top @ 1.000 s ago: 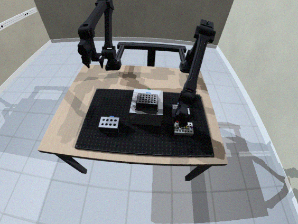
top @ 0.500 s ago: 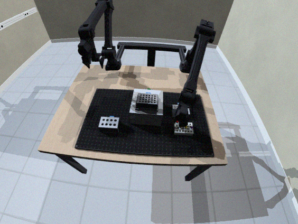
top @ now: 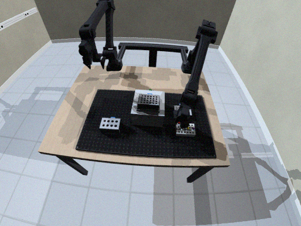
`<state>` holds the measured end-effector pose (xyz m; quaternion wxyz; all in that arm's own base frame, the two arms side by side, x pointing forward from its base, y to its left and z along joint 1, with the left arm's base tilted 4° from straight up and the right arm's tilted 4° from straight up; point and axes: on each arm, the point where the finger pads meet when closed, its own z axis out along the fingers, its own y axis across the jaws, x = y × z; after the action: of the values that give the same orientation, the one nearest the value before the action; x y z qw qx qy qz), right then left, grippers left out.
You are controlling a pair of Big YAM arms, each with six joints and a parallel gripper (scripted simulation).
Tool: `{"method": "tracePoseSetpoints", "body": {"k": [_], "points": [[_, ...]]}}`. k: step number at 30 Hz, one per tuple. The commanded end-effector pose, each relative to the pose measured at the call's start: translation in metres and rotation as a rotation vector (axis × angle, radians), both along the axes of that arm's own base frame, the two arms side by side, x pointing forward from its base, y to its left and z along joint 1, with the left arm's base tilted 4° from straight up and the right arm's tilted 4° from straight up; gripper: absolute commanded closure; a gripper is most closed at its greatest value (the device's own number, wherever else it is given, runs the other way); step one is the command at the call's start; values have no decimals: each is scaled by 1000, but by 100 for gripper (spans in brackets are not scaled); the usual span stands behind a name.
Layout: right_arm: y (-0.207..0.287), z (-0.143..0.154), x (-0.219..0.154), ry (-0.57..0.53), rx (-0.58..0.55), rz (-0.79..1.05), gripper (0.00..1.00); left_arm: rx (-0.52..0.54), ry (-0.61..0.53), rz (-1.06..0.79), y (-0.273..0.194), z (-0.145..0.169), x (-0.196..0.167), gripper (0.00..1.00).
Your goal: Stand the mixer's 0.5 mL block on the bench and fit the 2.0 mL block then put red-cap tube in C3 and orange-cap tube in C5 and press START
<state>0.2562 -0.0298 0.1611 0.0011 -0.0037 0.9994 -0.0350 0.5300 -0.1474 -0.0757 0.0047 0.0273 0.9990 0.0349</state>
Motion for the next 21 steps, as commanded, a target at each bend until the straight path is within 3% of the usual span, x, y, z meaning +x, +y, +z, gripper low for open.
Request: {"method": "tracePoseSetpoints", "body": {"k": [1, 21], "points": [[1, 27, 19, -71, -4, -1, 0, -6, -36, 4, 0, 7, 19, 64], [1, 34, 24, -86, -6, -1, 0, -14, -61, -13, -11, 22, 20, 64]]}}
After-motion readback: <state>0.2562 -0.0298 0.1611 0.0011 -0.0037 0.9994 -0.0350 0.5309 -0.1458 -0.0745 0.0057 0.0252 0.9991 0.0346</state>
